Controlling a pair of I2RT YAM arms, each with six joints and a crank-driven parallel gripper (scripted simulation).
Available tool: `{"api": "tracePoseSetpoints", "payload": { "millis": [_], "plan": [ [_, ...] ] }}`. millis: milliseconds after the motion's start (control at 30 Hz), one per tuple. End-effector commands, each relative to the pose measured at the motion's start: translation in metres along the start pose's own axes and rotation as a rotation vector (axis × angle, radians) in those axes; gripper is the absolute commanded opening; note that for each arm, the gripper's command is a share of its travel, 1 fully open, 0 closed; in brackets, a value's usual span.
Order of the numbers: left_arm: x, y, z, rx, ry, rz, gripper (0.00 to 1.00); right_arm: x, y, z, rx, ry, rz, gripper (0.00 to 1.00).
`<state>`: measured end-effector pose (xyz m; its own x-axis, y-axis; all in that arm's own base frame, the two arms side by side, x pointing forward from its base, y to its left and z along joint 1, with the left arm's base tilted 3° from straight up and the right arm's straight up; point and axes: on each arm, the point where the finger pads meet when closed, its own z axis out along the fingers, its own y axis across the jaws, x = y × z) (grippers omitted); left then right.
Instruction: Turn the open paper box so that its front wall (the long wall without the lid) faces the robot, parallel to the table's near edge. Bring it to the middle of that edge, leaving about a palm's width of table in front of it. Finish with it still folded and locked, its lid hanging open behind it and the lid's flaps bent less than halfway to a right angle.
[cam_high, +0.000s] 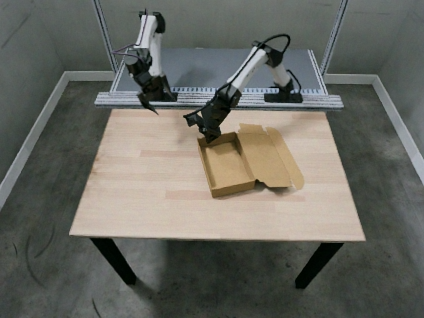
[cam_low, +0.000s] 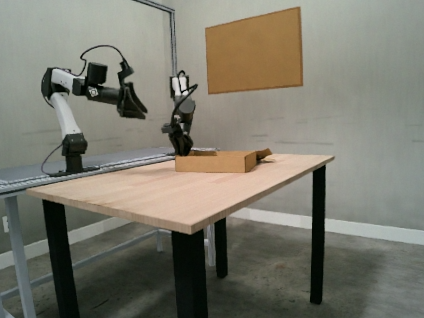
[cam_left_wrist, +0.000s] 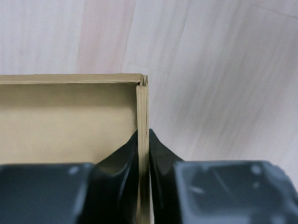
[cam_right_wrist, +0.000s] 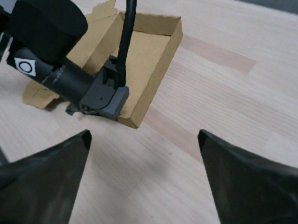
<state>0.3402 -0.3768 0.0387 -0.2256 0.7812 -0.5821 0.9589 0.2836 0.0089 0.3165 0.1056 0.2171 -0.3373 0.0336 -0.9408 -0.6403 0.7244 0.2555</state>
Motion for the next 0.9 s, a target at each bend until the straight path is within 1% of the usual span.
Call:
{"api": "tracePoseSetpoints", "payload": {
  "millis": [0,867],
  "plan": [
    [-0.009,0.0,-0.023,0.011,-0.036,0.059,0.0,-0.006,-0.002,0.0,0.006,-0.017,-0.015,1.0],
    [0.008,-0.014,-0.033,0.112,-0.034,0.217,0.0,-0.006,-0.002,0.0,0.006,-0.017,-0.015,1.0]
  ]
}}
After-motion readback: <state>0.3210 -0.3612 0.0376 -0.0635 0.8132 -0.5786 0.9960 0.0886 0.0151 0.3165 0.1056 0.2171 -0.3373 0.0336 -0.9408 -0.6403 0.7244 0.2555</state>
